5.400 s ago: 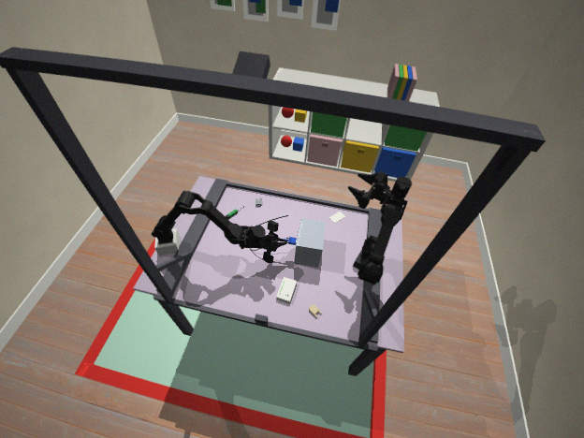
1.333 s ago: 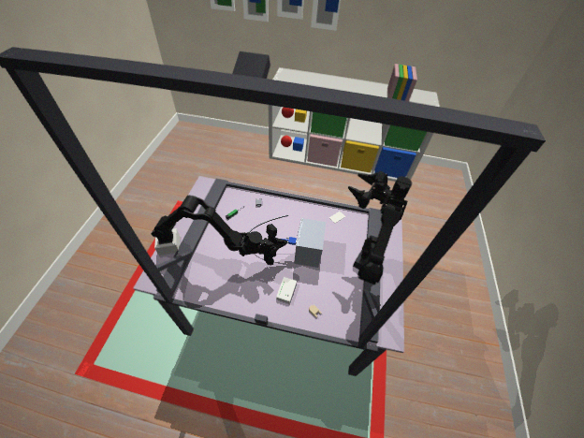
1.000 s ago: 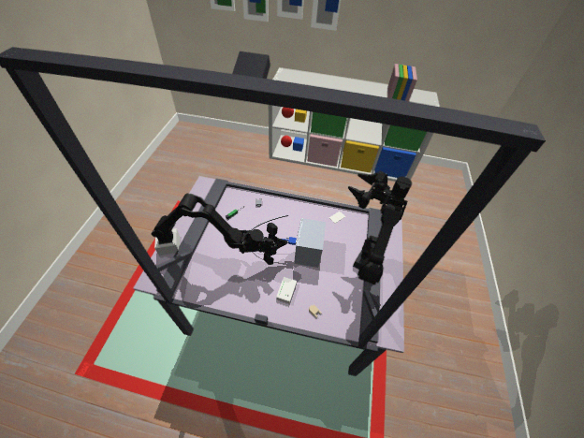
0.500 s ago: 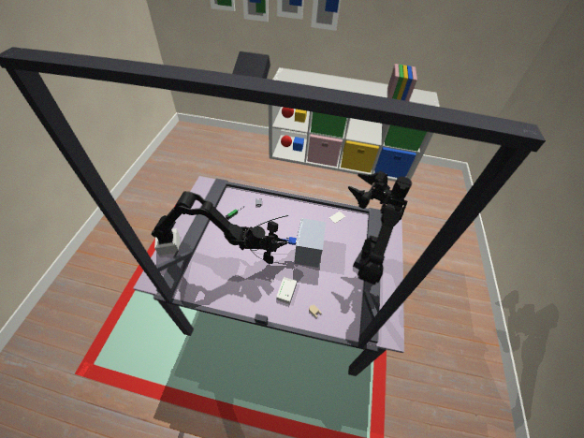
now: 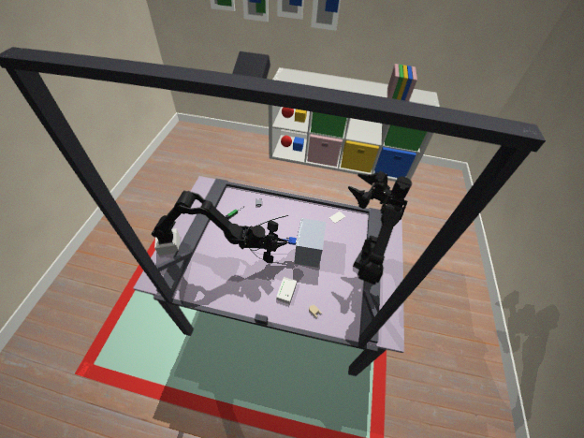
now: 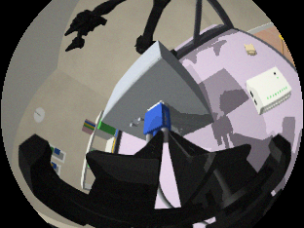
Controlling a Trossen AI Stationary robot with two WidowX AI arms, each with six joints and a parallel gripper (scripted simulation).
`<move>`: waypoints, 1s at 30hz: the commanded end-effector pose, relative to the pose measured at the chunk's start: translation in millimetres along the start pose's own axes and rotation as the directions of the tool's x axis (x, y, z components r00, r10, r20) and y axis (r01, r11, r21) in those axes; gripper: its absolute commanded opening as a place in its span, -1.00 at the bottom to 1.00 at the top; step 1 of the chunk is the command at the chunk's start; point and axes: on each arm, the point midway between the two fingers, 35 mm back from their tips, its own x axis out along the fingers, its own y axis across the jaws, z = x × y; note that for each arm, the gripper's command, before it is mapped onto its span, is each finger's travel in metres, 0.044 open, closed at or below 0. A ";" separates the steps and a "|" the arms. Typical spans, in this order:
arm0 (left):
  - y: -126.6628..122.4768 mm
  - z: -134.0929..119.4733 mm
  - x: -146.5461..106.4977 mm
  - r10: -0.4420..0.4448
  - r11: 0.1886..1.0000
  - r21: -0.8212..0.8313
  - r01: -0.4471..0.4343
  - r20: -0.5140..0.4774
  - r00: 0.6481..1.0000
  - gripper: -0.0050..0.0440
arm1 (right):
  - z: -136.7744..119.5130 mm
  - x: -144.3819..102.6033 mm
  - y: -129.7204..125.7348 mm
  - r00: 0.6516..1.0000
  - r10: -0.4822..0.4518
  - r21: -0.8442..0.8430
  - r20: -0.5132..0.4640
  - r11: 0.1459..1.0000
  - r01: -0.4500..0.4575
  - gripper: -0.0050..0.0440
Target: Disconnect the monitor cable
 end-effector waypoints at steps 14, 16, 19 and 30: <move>10.1 9.1 -2.8 0.016 1.000 -0.014 -0.016 0.012 1.000 -0.60 | 2.9 -0.3 1.1 1.000 0.001 -0.006 0.001 1.000 -0.001 1.00; 10.1 9.1 -2.8 0.016 1.000 -0.014 -0.016 0.012 1.000 -0.40 | 2.9 -0.3 1.1 1.000 0.001 -0.006 0.001 1.000 -0.001 1.00; 10.1 9.1 -2.8 0.016 1.000 -0.014 -0.016 0.012 1.000 -0.11 | 2.9 -0.3 1.1 1.000 0.001 -0.006 0.001 1.000 -0.001 1.00; 10.1 9.1 -2.8 0.016 1.000 -0.014 -0.016 0.012 1.000 0.77 | 2.9 -0.3 1.1 1.000 0.001 -0.006 0.001 1.000 -0.001 1.00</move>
